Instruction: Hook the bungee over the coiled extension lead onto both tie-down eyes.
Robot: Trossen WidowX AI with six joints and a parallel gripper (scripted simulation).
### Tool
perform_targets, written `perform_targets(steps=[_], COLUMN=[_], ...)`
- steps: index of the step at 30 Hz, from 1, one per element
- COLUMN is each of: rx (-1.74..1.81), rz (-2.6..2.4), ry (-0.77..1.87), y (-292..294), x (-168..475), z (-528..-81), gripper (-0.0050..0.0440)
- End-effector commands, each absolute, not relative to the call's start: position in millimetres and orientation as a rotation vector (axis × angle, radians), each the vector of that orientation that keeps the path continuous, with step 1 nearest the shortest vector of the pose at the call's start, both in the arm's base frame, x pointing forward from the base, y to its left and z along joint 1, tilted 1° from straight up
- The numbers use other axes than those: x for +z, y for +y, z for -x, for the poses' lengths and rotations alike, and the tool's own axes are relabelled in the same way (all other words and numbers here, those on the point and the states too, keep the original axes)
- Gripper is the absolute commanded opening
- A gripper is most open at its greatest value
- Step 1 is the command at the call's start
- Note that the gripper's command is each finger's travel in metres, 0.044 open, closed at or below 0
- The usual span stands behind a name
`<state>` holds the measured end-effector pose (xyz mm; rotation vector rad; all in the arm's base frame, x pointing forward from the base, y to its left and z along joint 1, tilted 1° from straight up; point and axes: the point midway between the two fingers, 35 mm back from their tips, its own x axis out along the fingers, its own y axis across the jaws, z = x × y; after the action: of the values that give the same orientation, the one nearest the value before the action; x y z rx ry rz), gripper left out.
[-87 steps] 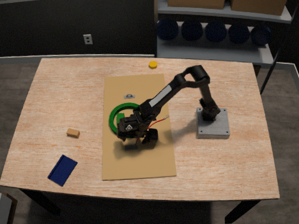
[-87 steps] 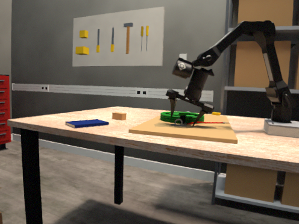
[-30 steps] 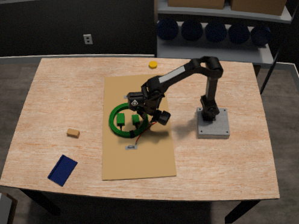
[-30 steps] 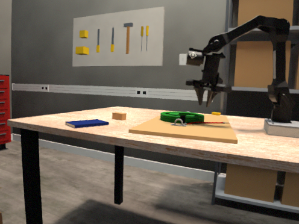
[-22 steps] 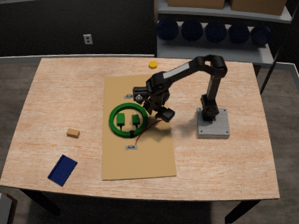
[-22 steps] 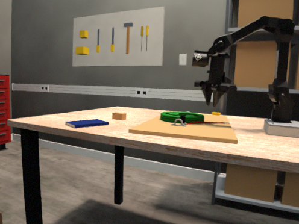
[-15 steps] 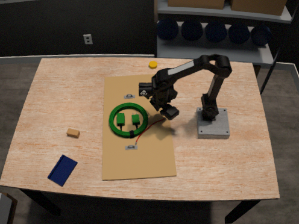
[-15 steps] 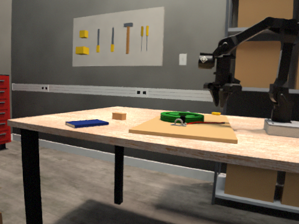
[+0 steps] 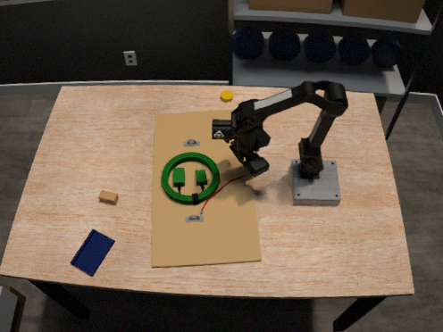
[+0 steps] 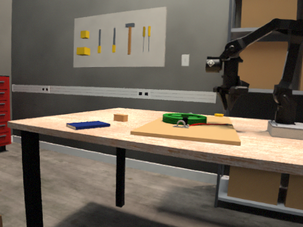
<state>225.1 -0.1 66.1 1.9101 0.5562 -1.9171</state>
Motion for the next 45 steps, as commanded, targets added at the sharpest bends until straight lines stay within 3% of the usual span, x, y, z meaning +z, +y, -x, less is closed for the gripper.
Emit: perform_targets(steps=[1,45], rx=[-1.926,-1.905], rz=[-1.913,-1.924], ry=[0.555,0.551], y=[0.1,0.7], x=[56.8,7.6], z=[-225.2,-226.6], gripper=[0.0150,0.0150])
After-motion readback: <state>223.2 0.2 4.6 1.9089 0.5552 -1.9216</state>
